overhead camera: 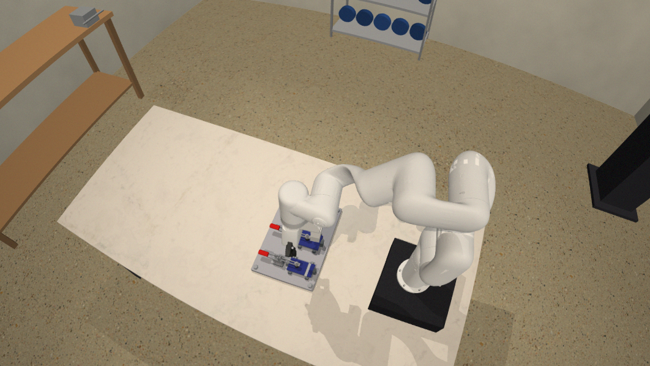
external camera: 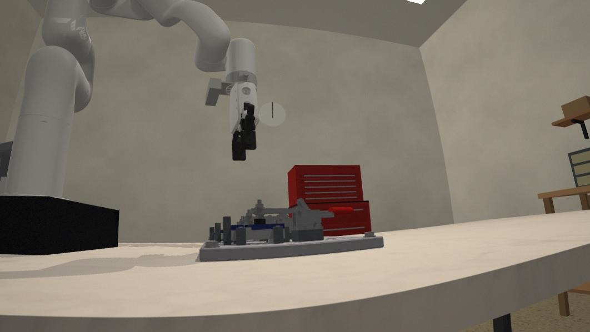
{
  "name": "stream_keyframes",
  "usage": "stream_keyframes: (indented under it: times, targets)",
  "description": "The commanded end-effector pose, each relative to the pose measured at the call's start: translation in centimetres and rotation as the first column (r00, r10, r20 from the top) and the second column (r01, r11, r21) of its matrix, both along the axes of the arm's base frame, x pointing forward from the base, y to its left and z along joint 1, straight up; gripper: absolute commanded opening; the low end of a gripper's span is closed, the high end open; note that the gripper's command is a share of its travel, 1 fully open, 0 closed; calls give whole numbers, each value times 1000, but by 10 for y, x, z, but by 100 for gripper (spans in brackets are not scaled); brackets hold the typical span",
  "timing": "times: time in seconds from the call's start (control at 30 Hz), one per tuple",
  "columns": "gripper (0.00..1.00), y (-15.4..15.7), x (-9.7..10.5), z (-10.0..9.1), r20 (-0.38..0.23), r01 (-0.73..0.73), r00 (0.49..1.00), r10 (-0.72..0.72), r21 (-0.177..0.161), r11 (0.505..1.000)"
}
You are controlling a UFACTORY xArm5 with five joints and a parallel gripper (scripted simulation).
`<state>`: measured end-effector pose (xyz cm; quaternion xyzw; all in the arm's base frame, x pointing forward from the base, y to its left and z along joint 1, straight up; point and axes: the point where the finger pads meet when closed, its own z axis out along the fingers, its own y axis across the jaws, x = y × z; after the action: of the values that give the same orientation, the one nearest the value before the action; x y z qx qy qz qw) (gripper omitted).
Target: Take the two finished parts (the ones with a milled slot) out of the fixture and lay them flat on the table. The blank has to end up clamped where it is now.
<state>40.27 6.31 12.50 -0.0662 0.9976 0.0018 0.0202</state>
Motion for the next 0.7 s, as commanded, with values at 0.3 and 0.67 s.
stream_keyframes:
  times: [0.3,0.67]
  targets:
    - [100,17,-18,7,-43,106,993,-107,-7,994]
    - [0,17,-18,7,-43,106,993,-107,-7,994]
